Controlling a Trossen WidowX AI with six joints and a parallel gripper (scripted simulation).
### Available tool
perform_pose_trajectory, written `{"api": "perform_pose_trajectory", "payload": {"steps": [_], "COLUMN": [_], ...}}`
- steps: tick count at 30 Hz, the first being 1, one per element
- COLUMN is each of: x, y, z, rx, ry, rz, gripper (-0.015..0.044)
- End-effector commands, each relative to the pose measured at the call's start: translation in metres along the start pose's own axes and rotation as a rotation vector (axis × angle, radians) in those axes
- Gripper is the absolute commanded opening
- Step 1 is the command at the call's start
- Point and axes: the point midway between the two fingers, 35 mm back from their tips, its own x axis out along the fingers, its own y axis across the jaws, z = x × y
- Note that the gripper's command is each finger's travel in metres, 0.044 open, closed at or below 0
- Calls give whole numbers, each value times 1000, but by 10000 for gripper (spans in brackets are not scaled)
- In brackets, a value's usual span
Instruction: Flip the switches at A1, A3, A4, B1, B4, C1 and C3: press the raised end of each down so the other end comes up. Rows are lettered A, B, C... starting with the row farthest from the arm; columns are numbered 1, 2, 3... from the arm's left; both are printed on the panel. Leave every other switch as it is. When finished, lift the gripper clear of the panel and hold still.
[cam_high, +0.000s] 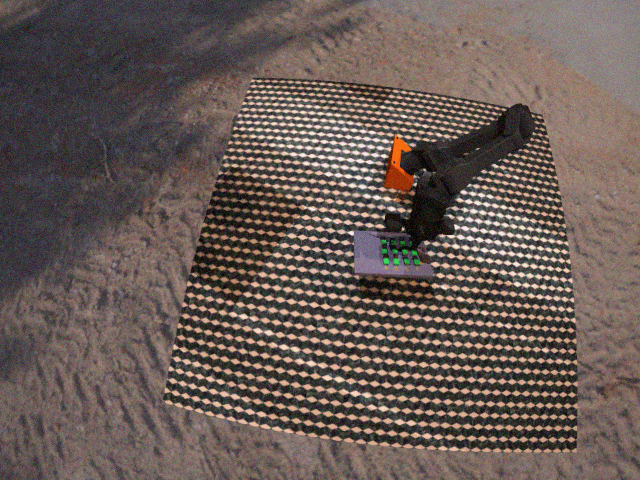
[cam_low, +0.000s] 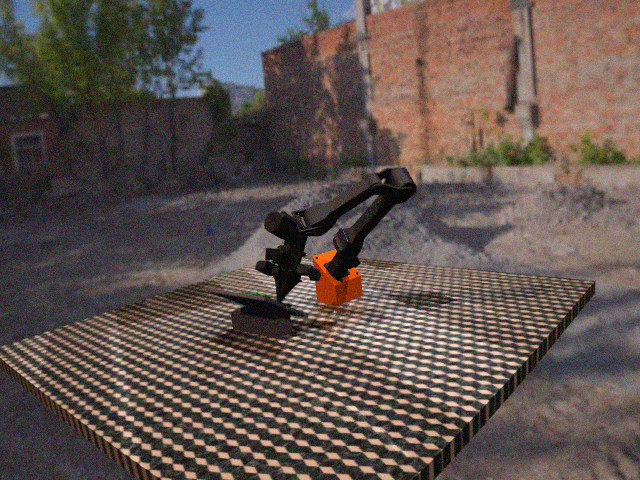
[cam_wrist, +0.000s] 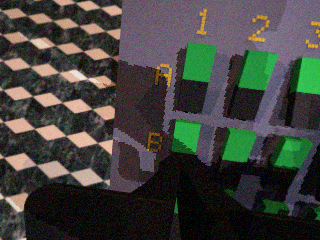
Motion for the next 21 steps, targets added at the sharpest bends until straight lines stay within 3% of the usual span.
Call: {"api": "perform_pose_trajectory", "payload": {"steps": [1, 7, 14, 21], "x": [1, -5, -62, -64], "y": [-1, -2, -2, -2], "z": [-1, 0, 2, 2], "rx": [7, -1, 8, 8], "ry": [2, 6, 32, 31], "rz": [-5, -5, -9, -8], "gripper": [0, 0, 0, 0]}}
